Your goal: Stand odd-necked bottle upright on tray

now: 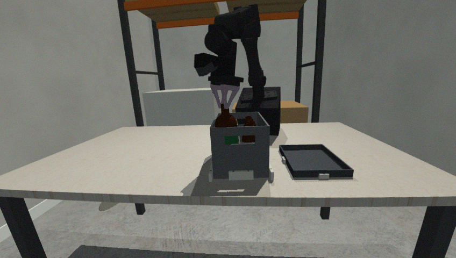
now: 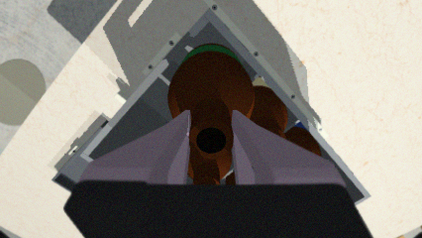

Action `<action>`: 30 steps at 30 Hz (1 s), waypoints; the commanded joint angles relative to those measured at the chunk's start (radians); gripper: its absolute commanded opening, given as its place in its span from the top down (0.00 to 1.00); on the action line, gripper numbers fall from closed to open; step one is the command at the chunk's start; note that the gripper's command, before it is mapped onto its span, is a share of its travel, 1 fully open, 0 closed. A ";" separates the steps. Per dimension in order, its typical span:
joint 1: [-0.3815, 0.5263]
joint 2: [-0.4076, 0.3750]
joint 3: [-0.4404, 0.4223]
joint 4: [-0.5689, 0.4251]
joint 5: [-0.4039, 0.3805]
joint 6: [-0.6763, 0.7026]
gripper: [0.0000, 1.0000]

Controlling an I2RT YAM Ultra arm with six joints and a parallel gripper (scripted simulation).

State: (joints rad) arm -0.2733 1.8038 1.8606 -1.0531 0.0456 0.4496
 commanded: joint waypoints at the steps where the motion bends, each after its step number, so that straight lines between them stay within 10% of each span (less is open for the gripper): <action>1: -0.010 -0.044 0.039 -0.001 0.005 -0.007 1.00; 30: -0.012 -0.047 0.076 -0.048 0.005 -0.007 1.00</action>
State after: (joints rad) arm -0.2733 1.8038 1.8908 -1.0870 0.0452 0.4496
